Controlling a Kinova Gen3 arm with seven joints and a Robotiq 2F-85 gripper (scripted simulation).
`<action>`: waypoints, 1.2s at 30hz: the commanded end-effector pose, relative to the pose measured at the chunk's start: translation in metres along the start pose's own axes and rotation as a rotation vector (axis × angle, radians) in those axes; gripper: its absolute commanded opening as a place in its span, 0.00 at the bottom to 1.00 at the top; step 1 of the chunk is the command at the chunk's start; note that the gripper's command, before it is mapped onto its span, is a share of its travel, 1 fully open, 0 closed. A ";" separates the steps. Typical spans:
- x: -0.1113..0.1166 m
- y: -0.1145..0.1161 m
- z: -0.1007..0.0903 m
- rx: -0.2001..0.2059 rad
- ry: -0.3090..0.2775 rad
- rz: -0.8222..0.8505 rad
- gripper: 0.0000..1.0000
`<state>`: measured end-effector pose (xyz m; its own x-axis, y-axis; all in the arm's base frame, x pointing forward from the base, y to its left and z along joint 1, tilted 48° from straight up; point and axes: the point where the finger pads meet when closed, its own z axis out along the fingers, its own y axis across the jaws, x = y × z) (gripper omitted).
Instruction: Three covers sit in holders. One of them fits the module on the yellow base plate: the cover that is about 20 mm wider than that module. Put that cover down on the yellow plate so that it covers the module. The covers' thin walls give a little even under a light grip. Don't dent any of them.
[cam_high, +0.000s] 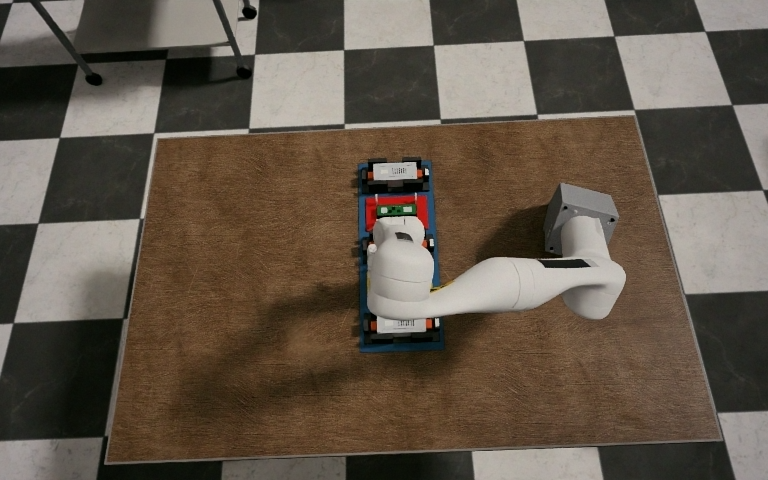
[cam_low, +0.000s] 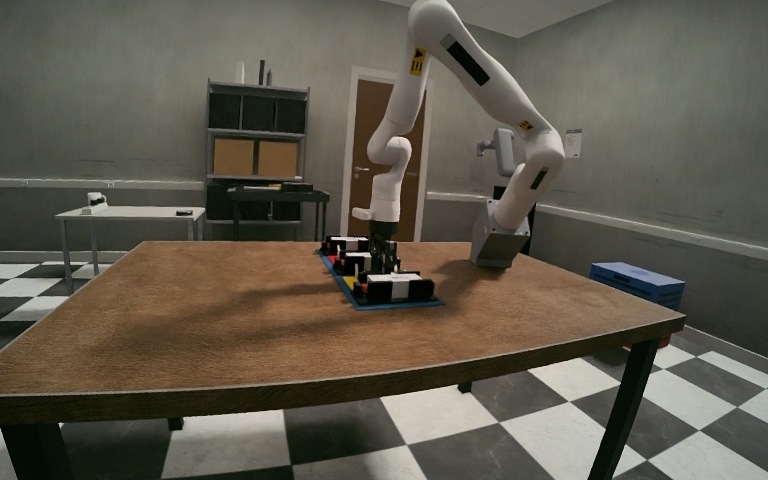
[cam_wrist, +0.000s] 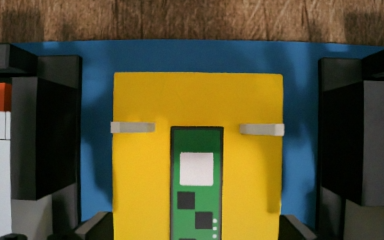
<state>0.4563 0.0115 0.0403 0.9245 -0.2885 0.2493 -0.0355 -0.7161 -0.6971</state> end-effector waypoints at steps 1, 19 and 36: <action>0.000 0.000 -0.001 -0.001 0.001 0.000 1.00; 0.000 0.000 -0.049 -0.001 0.001 0.000 1.00; 0.000 0.000 -0.107 -0.001 0.002 0.000 1.00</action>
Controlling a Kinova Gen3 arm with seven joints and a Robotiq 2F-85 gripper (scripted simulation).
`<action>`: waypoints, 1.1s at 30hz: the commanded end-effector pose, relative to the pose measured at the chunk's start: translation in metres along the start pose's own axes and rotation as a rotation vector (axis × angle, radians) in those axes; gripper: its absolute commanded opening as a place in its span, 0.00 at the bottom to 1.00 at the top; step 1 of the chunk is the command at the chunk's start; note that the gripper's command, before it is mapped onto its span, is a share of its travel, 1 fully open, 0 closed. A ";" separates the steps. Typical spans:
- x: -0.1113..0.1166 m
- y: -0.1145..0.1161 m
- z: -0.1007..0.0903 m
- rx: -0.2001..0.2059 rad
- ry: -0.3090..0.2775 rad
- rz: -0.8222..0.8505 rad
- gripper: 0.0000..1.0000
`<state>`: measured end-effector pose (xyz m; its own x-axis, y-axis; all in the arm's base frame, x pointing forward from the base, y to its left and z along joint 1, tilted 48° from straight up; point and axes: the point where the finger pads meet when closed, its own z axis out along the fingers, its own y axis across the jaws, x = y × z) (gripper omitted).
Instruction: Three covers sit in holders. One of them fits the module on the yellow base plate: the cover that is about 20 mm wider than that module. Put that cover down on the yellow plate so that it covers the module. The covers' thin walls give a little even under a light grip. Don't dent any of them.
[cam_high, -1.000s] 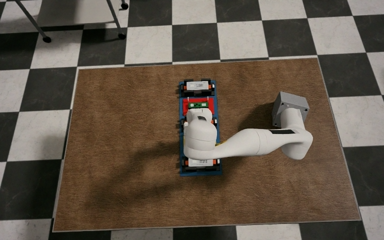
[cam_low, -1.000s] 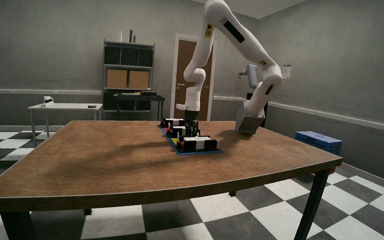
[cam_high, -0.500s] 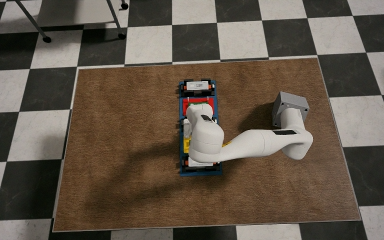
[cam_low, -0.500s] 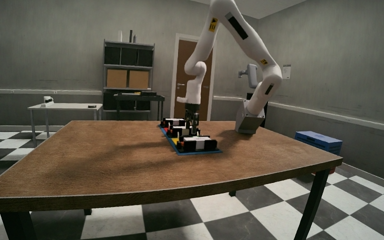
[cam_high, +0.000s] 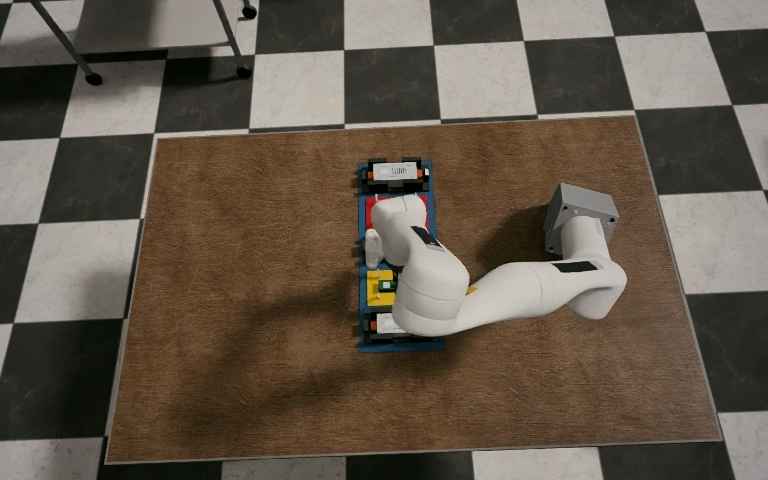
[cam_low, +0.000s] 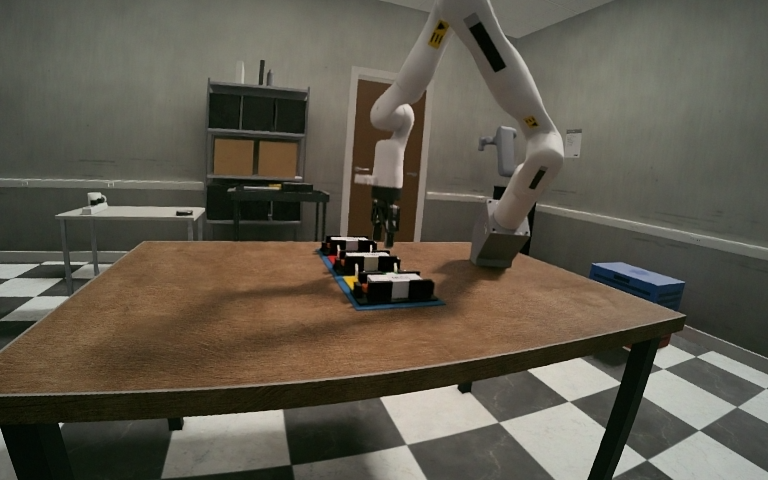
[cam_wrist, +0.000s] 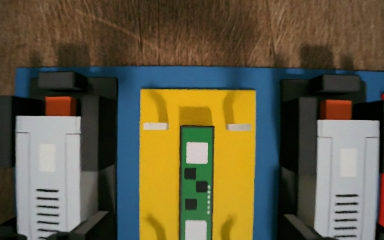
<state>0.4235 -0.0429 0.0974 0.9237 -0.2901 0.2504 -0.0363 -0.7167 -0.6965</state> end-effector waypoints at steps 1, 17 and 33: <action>0.001 0.000 -0.028 0.000 0.000 0.000 1.00; 0.001 0.000 -0.031 0.000 0.000 0.000 1.00; 0.001 0.000 -0.026 0.000 -0.001 0.000 1.00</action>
<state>0.4136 -0.0602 0.1161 0.9245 -0.2886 0.2492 -0.0356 -0.7160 -0.6972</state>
